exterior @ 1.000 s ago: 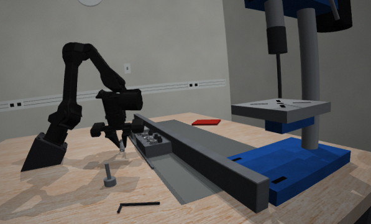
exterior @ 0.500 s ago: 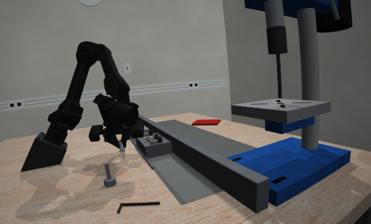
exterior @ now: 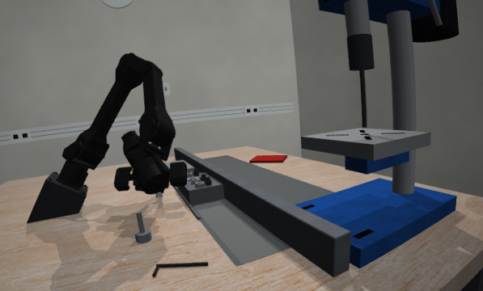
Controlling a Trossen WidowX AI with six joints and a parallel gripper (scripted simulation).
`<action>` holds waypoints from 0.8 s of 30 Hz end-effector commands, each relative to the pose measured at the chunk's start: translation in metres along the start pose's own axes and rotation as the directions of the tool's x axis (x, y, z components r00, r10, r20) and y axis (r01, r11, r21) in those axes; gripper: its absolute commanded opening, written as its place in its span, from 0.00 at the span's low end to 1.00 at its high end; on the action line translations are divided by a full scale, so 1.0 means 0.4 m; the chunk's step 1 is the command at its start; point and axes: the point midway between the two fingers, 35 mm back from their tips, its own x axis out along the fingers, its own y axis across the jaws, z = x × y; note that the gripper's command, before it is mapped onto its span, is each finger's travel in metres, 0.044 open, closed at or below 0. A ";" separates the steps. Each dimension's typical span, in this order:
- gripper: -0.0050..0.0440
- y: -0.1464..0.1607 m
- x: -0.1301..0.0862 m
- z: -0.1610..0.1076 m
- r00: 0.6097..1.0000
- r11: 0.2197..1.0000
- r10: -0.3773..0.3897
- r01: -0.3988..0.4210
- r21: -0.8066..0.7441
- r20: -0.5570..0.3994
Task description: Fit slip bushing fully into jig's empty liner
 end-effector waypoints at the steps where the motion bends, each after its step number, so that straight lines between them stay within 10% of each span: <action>1: 0.25 -0.006 -0.005 -0.007 0.998 1.000 0.002 -0.001 -0.011 0.069; 24: 0.42 -0.001 -0.005 -0.016 0.987 1.000 0.005 -0.004 -0.009 0.159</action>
